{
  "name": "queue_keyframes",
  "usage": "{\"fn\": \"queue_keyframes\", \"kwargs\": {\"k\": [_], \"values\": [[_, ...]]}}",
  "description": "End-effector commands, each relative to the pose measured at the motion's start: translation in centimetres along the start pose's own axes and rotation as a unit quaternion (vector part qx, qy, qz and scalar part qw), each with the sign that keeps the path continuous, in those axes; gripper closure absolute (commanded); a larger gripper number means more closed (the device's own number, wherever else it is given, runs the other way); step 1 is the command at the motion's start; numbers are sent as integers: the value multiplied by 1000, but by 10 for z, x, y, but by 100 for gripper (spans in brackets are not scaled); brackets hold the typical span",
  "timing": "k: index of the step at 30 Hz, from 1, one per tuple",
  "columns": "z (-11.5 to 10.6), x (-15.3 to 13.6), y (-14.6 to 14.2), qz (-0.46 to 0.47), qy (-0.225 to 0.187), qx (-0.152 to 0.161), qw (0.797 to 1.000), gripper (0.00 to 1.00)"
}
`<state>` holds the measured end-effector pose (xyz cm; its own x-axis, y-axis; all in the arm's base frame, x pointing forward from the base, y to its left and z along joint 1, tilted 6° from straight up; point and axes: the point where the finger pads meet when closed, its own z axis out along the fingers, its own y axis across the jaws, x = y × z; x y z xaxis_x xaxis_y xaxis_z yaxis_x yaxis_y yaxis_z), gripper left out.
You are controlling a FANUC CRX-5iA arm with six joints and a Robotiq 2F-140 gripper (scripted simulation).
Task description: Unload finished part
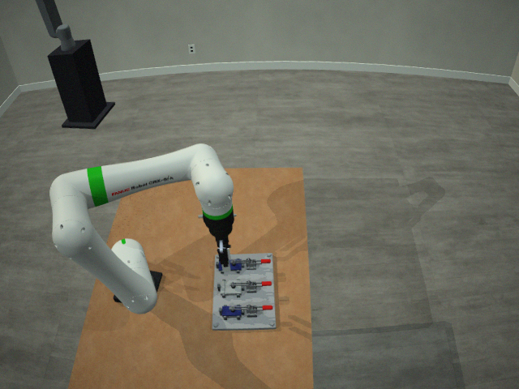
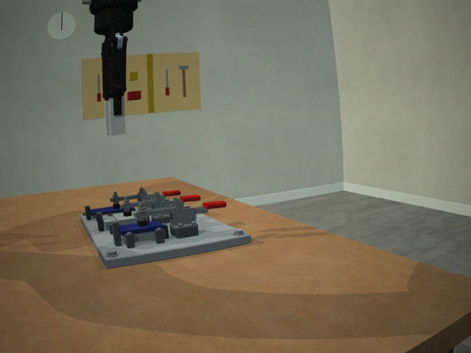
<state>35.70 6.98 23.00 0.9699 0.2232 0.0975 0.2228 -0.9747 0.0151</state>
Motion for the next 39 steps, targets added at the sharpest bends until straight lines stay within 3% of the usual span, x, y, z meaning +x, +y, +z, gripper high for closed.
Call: {"fn": "queue_keyframes", "kwargs": {"k": [1,13,19,30,39], "values": [[0,0,0,0,0,0,1000,72],[2,0,0,0,0,0,1000,72],[12,0,0,0,0,0,1000,72],[56,0,0,0,0,0,1000,72],[60,0,0,0,0,0,1000,72]]}}
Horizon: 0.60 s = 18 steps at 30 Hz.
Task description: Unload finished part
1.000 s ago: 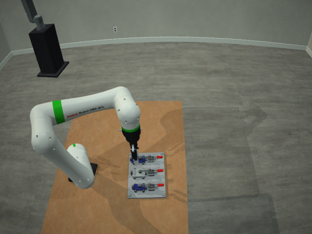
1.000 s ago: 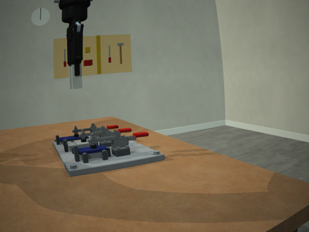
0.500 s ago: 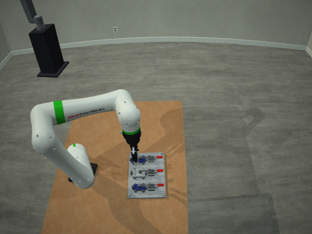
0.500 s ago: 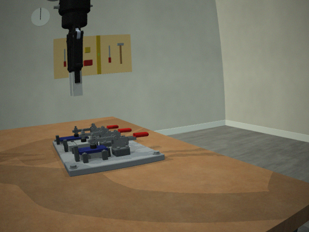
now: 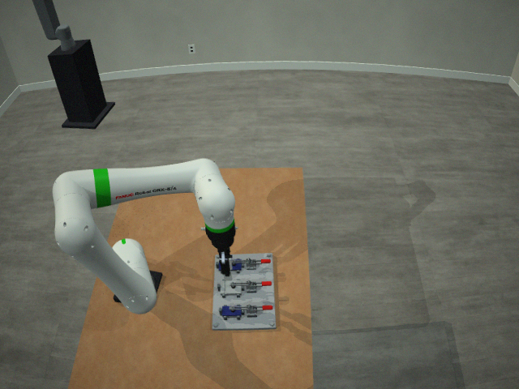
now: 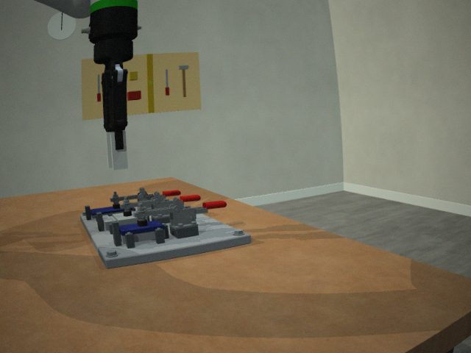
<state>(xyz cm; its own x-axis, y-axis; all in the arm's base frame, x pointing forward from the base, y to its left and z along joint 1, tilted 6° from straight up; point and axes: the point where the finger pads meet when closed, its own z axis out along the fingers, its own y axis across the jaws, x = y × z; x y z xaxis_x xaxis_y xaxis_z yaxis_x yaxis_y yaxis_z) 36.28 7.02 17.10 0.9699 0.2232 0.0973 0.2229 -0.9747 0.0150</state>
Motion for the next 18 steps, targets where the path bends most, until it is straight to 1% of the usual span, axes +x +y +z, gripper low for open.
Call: {"fn": "queue_keyframes", "kwargs": {"k": [1,6,12,14,18], "values": [[1,1,0,0,0,0,1000,72],[1,10,0,0,0,0,1000,72],[0,38,0,0,0,0,1000,72],[0,38,0,0,0,0,1000,72],[0,65,0,0,0,0,1000,72]]}}
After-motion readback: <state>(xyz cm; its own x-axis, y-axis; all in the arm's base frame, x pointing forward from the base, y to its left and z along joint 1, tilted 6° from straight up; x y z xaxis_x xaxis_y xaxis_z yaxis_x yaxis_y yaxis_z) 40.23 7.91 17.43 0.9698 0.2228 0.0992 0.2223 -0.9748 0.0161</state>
